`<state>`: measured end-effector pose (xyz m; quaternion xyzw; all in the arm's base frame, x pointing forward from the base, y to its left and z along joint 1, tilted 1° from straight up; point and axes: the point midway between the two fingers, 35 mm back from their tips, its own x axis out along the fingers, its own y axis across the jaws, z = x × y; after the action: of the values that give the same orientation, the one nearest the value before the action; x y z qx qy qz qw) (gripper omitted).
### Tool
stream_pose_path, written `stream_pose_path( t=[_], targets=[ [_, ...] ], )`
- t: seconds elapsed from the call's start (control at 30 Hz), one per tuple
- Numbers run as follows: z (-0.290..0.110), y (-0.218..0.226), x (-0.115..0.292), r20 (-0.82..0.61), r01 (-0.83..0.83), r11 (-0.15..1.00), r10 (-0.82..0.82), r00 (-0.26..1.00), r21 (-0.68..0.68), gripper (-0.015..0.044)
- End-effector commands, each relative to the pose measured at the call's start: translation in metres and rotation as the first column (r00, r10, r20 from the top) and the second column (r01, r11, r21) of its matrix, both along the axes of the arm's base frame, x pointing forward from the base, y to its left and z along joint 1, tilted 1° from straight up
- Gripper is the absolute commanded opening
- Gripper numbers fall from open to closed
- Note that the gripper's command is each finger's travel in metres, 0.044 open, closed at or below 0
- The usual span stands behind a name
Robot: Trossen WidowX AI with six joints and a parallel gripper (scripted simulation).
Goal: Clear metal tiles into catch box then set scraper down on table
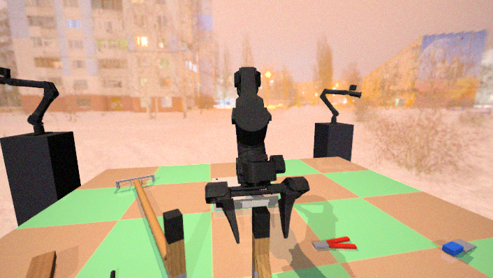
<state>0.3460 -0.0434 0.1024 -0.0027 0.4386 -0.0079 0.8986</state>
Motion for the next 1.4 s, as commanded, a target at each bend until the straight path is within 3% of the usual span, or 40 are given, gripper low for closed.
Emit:
stream_pose_path(
  t=[0.0, 0.67, 1.37],
  targets=[
    [0.011, 0.0, -0.005, 0.01, -0.002, 1.0, 0.002, 1.0, -0.002, 0.044],
    [0.045, 0.001, -0.033, 0.011, -0.002, 1.0, 0.002, 1.0, -0.001, 0.044],
    [0.191, -0.004, -0.043, 0.428, -0.026, 0.999, 0.007, 0.904, 0.038, 0.044]
  ],
)
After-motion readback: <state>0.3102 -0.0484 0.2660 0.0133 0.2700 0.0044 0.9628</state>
